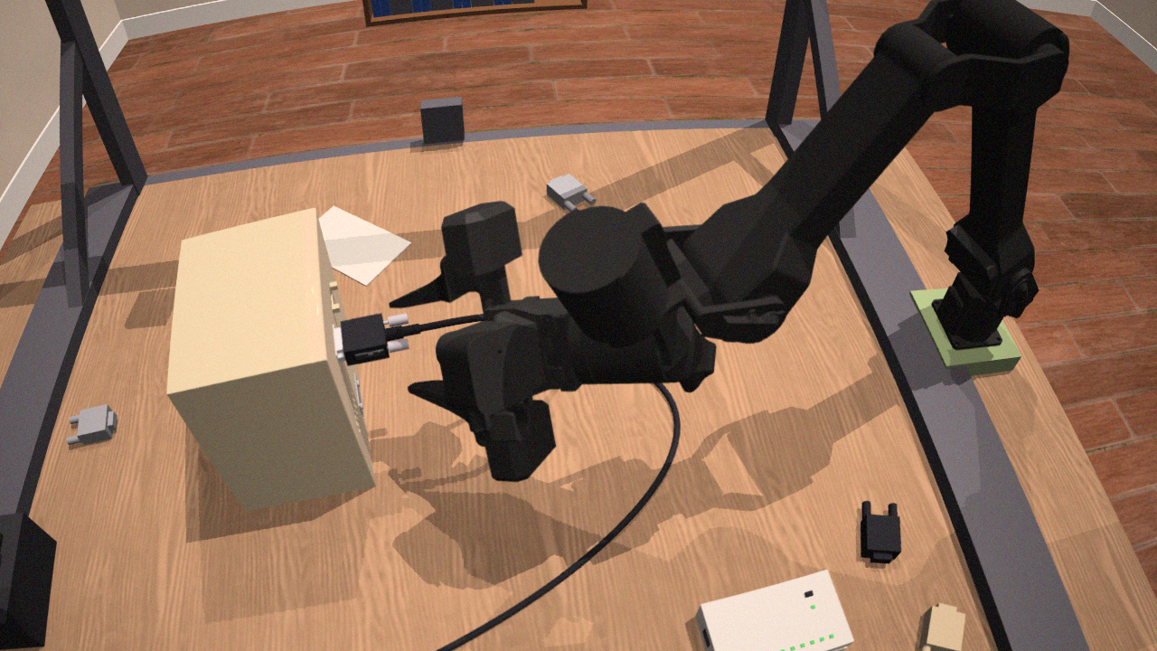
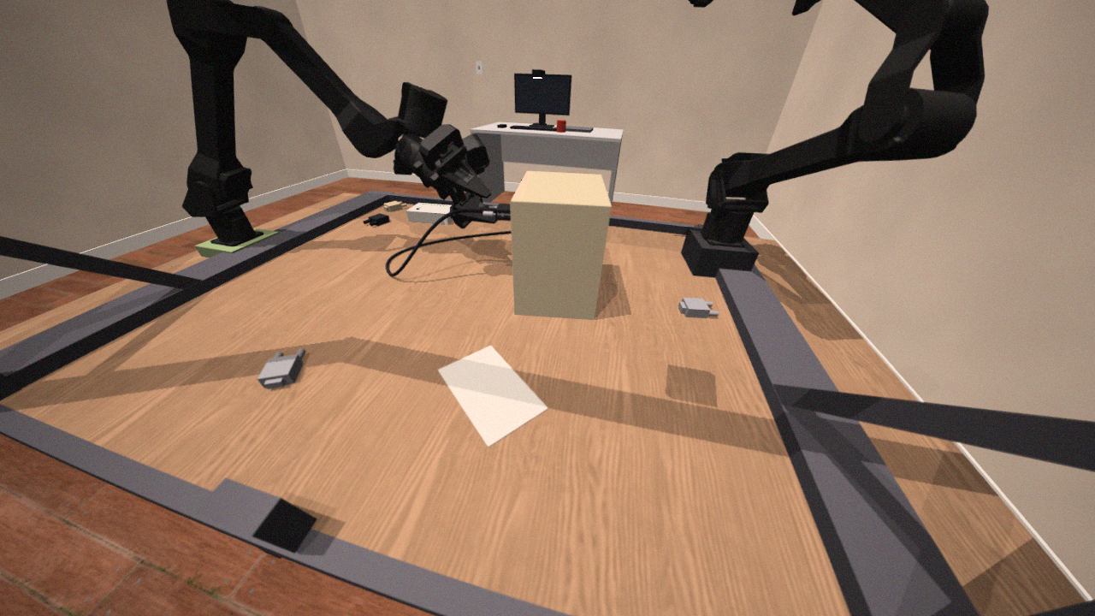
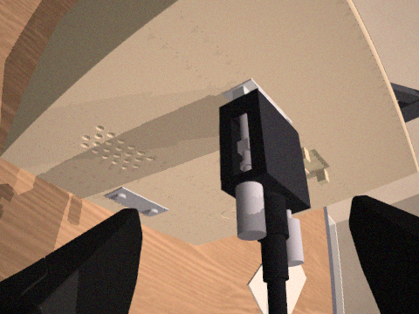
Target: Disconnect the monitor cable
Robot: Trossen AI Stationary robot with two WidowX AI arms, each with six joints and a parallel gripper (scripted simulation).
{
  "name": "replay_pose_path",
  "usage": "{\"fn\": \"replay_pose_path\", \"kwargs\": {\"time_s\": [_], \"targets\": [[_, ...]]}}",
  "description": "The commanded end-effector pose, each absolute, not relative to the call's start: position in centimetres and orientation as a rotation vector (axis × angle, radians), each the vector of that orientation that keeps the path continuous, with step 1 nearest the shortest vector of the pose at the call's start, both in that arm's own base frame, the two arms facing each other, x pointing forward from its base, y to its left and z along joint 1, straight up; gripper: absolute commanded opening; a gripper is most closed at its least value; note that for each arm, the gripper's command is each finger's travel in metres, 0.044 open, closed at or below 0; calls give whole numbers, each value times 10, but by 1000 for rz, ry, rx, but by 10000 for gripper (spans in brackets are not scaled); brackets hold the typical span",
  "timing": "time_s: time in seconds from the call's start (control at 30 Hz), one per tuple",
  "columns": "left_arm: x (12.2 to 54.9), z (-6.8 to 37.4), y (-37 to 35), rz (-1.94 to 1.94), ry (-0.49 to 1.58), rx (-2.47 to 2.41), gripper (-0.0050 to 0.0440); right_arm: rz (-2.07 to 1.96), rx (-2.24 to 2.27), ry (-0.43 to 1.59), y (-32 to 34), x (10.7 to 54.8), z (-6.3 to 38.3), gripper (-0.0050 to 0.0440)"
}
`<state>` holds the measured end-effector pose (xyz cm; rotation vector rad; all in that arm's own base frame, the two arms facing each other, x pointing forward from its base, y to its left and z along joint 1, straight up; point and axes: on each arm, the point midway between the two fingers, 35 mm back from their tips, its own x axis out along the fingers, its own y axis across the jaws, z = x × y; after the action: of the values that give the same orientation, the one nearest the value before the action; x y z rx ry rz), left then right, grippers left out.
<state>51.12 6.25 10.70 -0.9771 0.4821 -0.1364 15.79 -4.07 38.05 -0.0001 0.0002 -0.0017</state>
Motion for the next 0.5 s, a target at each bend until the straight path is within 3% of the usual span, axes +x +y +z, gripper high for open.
{"fn": "replay_pose_path", "kwargs": {"time_s": [0.0, 0.3, 0.47], "targets": [[513, 121, 63, -147, 455, -961, 224, 0, -5, -1, -39, 158, 383, 440], [513, 121, 63, -147, 455, -961, 8, 0, -5, -1, -39, 158, 383, 440], [513, 121, 63, -147, 455, -961, 0, 0, -5, -1, -39, 158, 383, 440]]}}
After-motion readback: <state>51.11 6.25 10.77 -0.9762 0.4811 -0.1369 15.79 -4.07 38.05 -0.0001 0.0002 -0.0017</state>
